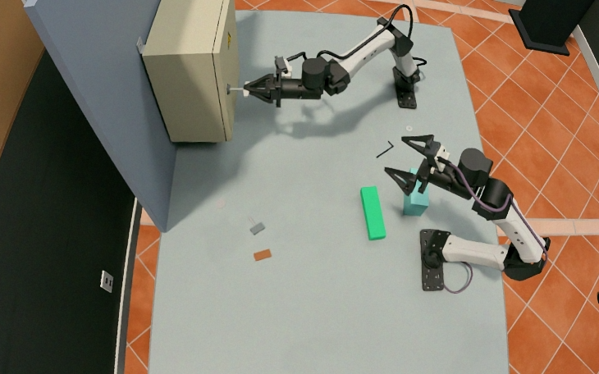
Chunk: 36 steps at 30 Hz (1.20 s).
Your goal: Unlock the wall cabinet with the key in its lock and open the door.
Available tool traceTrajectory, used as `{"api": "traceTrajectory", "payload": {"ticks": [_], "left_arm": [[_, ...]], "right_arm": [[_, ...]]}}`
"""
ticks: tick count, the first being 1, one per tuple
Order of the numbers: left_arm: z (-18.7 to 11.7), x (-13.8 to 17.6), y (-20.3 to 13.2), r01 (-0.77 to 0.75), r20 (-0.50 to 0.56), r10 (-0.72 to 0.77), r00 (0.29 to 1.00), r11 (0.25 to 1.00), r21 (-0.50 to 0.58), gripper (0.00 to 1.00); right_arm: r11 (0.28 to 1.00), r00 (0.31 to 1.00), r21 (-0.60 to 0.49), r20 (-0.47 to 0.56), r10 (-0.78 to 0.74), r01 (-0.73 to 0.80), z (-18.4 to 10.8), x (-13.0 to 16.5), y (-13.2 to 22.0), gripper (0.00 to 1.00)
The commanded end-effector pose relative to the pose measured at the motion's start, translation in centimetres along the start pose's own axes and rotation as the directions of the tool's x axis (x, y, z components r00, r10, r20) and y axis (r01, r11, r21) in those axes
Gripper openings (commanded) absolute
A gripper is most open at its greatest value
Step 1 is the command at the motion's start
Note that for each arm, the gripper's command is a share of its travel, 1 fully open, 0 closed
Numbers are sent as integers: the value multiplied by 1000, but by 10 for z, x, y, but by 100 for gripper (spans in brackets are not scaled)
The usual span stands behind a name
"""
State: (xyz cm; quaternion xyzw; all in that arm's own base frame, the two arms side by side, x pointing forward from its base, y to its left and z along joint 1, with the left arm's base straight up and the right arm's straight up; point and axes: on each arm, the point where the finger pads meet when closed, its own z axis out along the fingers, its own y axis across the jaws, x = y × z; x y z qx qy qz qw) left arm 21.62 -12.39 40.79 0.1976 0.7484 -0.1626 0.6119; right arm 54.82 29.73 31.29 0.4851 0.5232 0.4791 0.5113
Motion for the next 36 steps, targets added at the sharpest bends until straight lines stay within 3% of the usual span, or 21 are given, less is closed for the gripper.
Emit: {"api": "traceTrajectory", "payload": {"ticks": [1, 14, 30, 36], "left_arm": [[-2, -3, 1, -1, 4, 1, 1000, 1000, -3, 100], [-2, -3, 1, -1, 4, 1, 1000, 1000, -3, 100], [-2, -3, 1, -1, 4, 1, 1000, 1000, -3, 100], [-2, -3, 1, -1, 4, 1, 1000, 1000, -3, 100]], "right_arm": [[992, 993, -38, 3, -117, 117, -2, 3, 20, 3], [934, 934, -28, 13, -356, 356, 0, 6, 14, 3], [776, 777, -29, 25, -630, 630, 1, 9, 12, 3], [676, 676, -26, 30, -736, 737, 1, 9, 12, 3]]}}
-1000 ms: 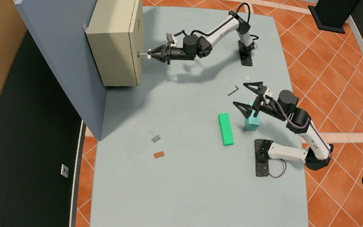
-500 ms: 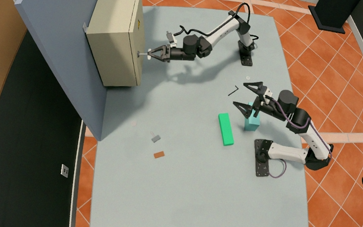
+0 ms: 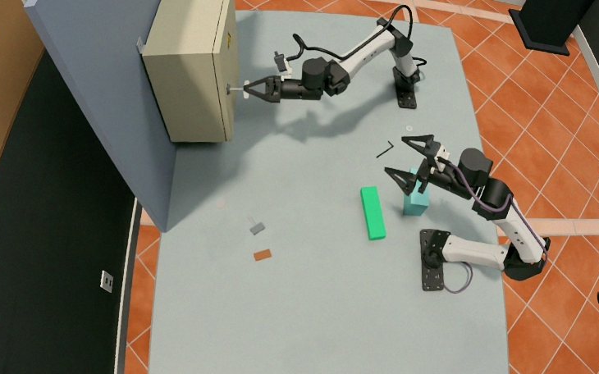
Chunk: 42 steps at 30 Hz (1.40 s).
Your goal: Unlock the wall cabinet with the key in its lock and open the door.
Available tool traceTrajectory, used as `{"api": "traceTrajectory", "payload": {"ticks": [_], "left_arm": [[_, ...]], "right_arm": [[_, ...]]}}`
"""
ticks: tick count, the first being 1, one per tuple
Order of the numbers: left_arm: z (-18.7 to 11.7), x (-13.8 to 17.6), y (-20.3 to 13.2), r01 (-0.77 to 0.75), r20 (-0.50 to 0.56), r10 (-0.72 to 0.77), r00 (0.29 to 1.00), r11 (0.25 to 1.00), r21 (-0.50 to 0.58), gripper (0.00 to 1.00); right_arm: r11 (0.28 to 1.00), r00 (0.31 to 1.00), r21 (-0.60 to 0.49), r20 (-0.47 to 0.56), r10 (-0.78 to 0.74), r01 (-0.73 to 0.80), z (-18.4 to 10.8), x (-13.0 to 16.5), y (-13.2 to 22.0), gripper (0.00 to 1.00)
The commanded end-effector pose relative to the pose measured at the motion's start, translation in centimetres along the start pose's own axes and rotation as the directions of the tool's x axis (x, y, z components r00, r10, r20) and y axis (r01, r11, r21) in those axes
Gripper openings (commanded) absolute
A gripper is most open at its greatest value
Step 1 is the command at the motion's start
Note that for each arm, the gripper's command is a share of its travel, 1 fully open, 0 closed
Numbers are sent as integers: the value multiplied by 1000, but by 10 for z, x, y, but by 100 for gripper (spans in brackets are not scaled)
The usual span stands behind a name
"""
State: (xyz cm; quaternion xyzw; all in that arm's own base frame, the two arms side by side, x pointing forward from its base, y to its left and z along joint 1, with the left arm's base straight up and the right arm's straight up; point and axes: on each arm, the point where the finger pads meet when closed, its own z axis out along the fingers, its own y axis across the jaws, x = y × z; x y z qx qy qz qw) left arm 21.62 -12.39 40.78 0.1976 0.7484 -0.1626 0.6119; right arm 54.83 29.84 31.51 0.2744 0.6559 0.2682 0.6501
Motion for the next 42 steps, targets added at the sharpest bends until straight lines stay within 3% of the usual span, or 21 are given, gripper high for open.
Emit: {"api": "traceTrajectory", "payload": {"ticks": [1, 12, 25, 42], "left_arm": [[-2, -3, 1, -1, 4, 1, 1000, 1000, -3, 100], [-2, -3, 1, -1, 4, 1, 1000, 1000, -3, 100], [-2, -3, 1, -1, 4, 1, 1000, 1000, -3, 100], [-2, -3, 1, -1, 4, 1, 1000, 1000, -3, 100]], "right_arm": [[991, 991, -30, 19, -132, 132, 1, 0, 13, 3], [949, 949, -26, 26, -314, 314, 1, 1, 14, 3], [813, 813, -16, 23, -581, 582, 0, 7, 8, 3], [720, 720, -12, 27, -694, 694, 0, 8, 8, 3]]}}
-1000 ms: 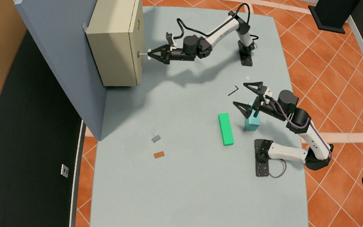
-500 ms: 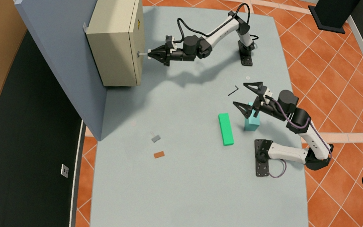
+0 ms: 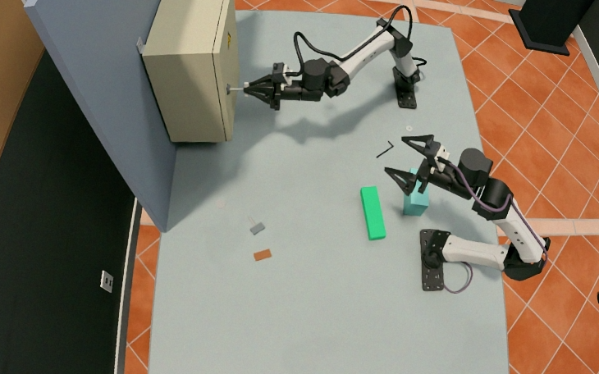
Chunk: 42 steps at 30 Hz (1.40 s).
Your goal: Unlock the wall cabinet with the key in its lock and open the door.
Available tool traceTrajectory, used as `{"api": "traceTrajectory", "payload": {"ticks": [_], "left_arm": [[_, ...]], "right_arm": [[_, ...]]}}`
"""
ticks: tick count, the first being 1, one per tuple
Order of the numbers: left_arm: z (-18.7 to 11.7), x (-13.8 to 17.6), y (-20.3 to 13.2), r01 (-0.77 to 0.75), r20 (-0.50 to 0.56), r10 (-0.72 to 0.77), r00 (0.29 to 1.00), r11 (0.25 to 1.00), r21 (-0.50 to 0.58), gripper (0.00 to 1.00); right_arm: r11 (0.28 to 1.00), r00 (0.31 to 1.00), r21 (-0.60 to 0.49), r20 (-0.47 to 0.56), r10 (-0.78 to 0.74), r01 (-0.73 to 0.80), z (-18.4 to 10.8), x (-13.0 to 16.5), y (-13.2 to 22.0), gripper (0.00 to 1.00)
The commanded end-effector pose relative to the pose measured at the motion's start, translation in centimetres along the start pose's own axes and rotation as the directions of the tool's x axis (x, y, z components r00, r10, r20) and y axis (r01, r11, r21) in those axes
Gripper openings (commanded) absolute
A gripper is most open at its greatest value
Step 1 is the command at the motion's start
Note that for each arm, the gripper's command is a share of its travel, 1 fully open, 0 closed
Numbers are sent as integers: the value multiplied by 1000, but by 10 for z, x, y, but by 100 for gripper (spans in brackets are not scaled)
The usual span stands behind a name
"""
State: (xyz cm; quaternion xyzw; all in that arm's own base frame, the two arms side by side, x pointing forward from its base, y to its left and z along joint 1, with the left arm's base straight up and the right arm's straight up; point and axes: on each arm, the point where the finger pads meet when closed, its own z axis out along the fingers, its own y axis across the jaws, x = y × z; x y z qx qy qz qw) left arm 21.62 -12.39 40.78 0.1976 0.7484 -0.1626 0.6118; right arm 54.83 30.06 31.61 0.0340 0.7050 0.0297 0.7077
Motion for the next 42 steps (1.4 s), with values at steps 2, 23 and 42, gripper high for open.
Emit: {"api": "traceTrajectory", "payload": {"ticks": [2, 23, 42], "left_arm": [[-2, -3, 1, -1, 4, 1, 1000, 1000, -3, 100], [-2, -3, 1, -1, 4, 1, 1000, 1000, -3, 100], [-2, -3, 1, -1, 4, 1, 1000, 1000, -3, 100]], "right_arm": [[996, 996, -13, 13, -83, 83, 0, 2, 9, 3], [996, 997, -54, 42, -64, 66, -16, -24, 0, 3], [958, 997, -277, 36, -66, 73, -68, -24, -25, 3]]}}
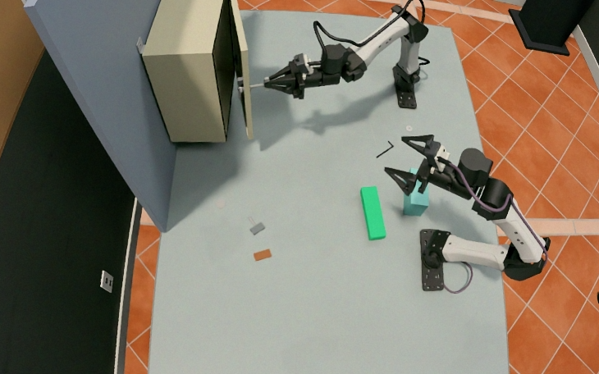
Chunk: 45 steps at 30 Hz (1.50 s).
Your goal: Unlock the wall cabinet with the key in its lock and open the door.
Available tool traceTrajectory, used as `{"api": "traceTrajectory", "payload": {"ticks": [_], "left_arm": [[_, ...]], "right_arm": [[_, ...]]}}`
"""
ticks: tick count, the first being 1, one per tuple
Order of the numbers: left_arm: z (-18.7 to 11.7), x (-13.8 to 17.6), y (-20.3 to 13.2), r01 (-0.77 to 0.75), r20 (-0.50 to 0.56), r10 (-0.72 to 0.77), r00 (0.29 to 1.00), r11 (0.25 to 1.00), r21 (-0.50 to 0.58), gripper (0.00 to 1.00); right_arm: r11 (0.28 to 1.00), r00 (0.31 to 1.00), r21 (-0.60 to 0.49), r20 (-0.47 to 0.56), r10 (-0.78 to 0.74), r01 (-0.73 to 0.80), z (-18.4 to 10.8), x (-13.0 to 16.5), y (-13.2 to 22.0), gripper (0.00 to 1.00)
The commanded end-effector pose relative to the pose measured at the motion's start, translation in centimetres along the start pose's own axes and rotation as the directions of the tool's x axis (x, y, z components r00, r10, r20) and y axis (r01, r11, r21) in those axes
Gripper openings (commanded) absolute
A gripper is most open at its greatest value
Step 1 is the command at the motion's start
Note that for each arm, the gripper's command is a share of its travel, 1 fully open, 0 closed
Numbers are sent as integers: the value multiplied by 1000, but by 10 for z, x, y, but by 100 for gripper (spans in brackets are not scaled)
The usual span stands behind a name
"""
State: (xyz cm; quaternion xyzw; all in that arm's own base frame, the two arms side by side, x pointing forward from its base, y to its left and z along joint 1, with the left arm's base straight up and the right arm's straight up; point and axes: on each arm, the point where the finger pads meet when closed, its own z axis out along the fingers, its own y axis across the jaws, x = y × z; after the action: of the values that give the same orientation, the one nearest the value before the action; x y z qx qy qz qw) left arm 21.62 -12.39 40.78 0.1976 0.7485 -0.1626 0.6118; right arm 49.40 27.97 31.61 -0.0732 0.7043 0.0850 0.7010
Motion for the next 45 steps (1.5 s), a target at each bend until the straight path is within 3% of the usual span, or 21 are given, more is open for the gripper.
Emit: {"api": "traceTrajectory", "payload": {"ticks": [1, 22, 34, 37, 45], "left_arm": [[-2, -3, 1, -1, 4, 1, 1000, 1000, -3, 100], [-5, -5, 1, -1, 5, 1, 1000, 1000, -3, 100], [-5, -10, -4, 6, 0, -6, 1000, 1000, -7, 100], [-5, -10, -5, 6, 0, -6, 1000, 1000, -7, 100], [-6, -15, -10, 6, 0, -6, 1000, 1000, -7, 100]], "right_arm": [[998, 999, -64, 47, -2, 5, -18, -22, -3, 3], [946, 1000, -325, 4, -16, 17, -76, -8, -30, 3], [943, 1000, -333, 22, -12, 18, -77, -14, -29, 3], [943, 1000, -332, 13, -21, 24, -78, -9, -30, 37], [944, 1000, -330, -5, -27, 24, -110, -3, -44, 38]]}}
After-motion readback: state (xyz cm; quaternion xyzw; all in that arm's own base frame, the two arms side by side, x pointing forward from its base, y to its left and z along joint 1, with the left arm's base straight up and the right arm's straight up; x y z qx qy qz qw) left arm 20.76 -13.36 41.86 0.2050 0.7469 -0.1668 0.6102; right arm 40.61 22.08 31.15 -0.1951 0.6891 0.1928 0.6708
